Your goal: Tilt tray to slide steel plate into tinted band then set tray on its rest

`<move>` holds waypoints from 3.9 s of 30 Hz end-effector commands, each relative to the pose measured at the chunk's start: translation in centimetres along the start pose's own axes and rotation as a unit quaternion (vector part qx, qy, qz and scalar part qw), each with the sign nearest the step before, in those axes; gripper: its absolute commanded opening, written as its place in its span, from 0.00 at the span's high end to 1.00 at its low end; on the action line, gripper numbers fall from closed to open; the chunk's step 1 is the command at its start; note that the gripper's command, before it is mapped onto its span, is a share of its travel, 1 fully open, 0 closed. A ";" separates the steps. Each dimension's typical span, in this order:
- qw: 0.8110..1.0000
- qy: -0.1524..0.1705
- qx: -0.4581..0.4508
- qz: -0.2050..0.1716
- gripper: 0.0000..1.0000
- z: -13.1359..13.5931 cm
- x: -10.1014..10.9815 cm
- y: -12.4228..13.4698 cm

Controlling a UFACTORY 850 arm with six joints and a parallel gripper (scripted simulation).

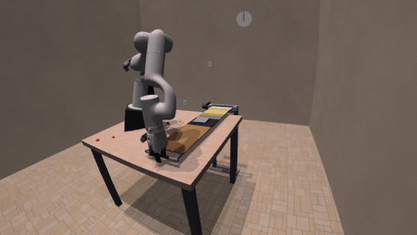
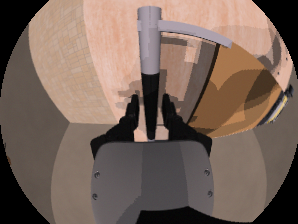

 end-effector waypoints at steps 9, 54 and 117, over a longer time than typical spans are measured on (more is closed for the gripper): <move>1.000 -0.001 0.000 -0.001 1.00 0.0 0.1 0.1; 1.000 -0.001 0.000 -0.001 1.00 0.2 5.9 0.1; 1.000 -0.001 0.000 -0.001 1.00 1.0 13.1 -0.1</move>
Point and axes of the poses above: the point where the finger pads meet when closed, its own x axis back along the fingers, its own z axis across the jaws, y = z × x, the point moved 3 cm from there along x, back along the fingers, and after that the axes turned 7 degrees about -x, right-handed, at the moved point
